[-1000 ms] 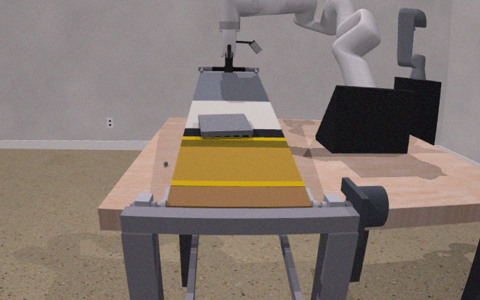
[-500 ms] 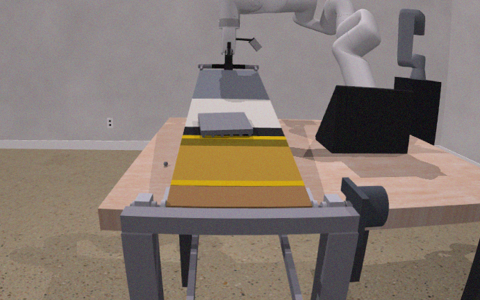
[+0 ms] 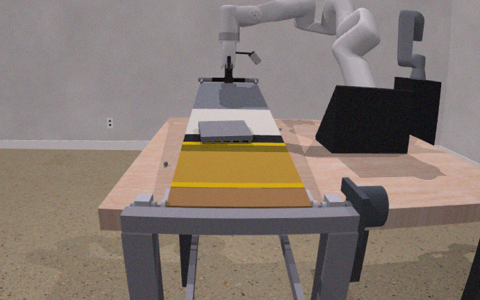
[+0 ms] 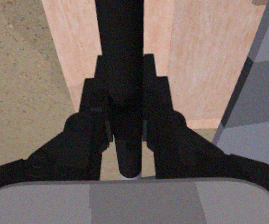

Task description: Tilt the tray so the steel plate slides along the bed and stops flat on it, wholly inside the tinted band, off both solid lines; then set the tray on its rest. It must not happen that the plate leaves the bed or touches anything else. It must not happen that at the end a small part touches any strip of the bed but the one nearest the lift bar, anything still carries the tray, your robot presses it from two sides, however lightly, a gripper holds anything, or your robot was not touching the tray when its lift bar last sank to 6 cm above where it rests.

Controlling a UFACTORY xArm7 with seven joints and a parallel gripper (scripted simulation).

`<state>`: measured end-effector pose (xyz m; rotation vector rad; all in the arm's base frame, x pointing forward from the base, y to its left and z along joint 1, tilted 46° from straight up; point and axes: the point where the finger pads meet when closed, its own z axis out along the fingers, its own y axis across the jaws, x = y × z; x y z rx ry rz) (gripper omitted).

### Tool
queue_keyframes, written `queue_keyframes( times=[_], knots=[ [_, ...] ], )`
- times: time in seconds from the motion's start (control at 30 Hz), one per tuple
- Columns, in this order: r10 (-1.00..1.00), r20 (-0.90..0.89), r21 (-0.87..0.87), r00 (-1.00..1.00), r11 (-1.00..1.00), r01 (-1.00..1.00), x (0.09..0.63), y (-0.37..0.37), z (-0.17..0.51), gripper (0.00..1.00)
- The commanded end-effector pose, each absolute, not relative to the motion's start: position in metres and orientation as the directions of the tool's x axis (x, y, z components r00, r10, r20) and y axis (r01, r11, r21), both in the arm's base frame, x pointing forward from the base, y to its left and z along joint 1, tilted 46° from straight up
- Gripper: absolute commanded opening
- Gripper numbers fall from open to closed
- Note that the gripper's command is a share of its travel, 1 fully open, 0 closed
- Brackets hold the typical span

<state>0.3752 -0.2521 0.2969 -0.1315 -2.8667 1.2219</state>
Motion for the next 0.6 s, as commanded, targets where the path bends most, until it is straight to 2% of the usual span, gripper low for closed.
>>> queue_keyframes(
  times=[0.0, 0.23, 0.43, 0.57],
  knots=[
    [0.081, -0.016, -0.721, -0.997, 0.689, 0.068, 0.378, -0.249, 0.300, 0.00],
    [0.081, -0.016, -0.721, -0.997, 0.689, 0.068, 0.378, -0.247, 0.301, 0.00],
    [0.081, -0.016, -0.721, -0.997, 0.689, 0.068, 0.383, -0.175, 0.348, 0.00],
    [0.081, -0.016, -0.721, -0.997, 0.689, 0.068, 0.379, -0.222, 0.318, 0.00]
  ],
)
